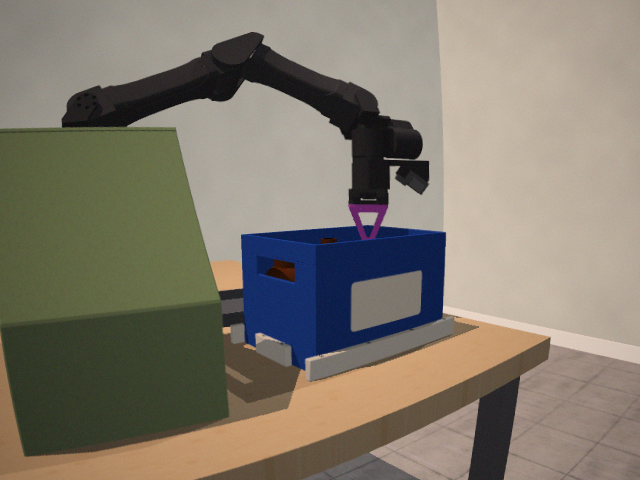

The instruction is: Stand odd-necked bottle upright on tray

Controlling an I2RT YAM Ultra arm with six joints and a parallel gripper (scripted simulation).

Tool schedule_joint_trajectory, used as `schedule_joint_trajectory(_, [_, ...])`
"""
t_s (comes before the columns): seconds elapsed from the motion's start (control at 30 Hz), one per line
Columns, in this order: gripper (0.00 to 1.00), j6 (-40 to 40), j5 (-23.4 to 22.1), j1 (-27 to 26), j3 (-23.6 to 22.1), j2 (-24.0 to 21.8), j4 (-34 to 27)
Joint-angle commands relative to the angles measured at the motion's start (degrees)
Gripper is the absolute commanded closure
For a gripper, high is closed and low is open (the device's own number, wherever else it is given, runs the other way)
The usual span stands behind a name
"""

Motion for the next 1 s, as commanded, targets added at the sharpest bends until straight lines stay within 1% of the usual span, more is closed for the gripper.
schedule_joint_trajectory(0.0, [1.00,0.4,0.0,-1.1,-0.3,-0.5,0.8])
schedule_joint_trajectory(0.17, [1.00,0.4,0.0,-1.1,-0.3,-0.5,0.8])
schedule_joint_trajectory(0.2, [0.39,0.4,0.0,-1.1,-0.3,-0.5,0.8])
schedule_joint_trajectory(0.97, [0.39,0.4,0.0,-1.1,-0.3,-0.5,0.8])
